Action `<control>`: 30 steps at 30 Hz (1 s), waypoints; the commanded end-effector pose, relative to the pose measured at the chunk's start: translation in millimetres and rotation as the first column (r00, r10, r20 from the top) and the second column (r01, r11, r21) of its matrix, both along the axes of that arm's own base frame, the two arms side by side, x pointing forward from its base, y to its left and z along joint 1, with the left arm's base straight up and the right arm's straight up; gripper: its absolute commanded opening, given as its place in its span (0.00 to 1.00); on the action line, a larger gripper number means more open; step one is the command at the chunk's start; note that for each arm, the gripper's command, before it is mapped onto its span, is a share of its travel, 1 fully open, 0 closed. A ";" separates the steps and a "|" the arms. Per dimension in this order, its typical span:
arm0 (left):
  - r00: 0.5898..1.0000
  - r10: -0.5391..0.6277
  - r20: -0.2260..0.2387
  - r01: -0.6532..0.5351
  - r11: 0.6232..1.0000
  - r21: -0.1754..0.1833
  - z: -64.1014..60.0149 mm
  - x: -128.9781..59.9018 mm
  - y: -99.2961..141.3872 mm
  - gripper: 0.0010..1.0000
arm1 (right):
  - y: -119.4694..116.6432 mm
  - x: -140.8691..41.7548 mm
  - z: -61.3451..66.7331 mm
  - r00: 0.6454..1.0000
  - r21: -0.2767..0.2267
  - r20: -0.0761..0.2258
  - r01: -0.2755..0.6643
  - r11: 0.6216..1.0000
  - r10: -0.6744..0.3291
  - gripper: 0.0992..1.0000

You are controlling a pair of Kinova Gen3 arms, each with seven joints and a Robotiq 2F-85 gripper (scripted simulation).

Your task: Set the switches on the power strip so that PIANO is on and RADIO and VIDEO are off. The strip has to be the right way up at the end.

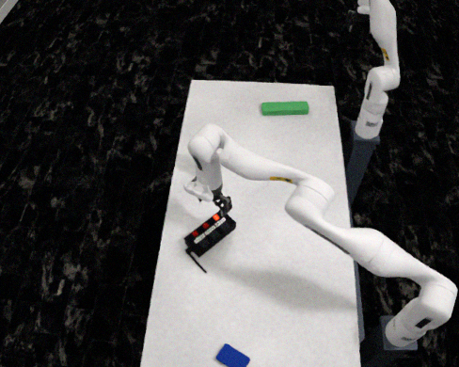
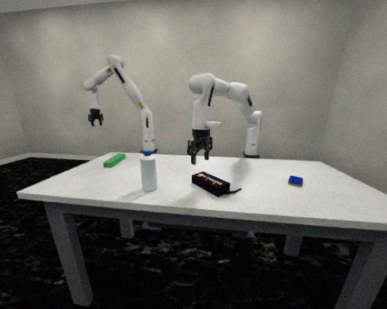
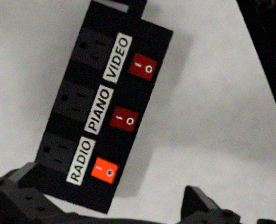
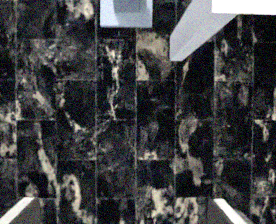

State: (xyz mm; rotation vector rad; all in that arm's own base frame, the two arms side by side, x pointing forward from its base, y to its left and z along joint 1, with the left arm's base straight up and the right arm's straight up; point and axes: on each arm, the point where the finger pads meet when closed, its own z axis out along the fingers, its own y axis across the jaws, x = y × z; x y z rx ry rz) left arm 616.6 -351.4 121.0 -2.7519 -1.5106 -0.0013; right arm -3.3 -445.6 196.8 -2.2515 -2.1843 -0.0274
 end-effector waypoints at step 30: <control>0.986 -0.166 0.002 0.166 0.986 0.000 -6.4 -3.2 -7.8 0.10 | -0.4 0.0 0.8 1.000 -0.002 0.000 0.000 1.000 0.000 1.00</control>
